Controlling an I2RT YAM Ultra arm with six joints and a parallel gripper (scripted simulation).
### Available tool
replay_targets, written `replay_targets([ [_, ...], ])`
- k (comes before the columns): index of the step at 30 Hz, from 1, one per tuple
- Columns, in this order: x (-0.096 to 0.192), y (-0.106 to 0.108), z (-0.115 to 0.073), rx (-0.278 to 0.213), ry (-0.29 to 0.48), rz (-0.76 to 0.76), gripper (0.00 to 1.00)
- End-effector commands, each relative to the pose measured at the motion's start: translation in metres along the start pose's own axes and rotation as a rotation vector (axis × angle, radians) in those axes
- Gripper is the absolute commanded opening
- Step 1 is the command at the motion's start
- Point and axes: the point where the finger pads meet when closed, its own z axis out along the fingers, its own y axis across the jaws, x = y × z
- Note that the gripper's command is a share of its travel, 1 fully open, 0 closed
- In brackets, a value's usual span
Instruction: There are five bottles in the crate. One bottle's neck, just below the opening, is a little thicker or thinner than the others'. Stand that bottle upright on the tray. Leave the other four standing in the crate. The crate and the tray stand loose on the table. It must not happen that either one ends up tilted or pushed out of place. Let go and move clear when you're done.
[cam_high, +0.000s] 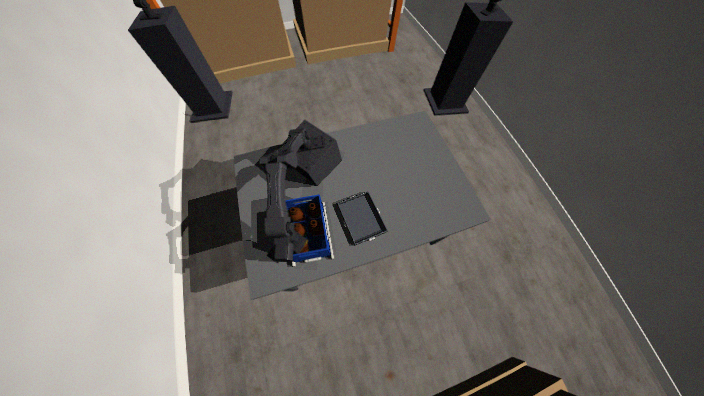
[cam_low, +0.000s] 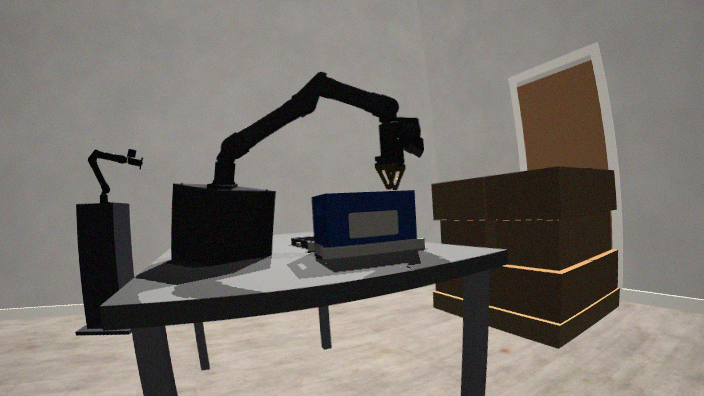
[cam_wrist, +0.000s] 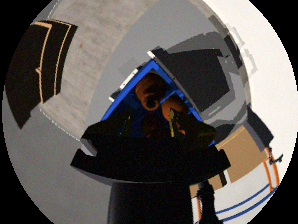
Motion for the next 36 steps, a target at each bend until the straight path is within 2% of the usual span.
replay_targets([
  [1, -0.011, 0.000, -0.004, -0.019, -0.029, 0.007, 0.61],
  [5, -0.013, 0.004, -0.015, -0.033, -0.046, 0.004, 0.61],
  [36, -0.012, 0.004, -0.014, -0.031, -0.044, 0.004, 0.61],
])
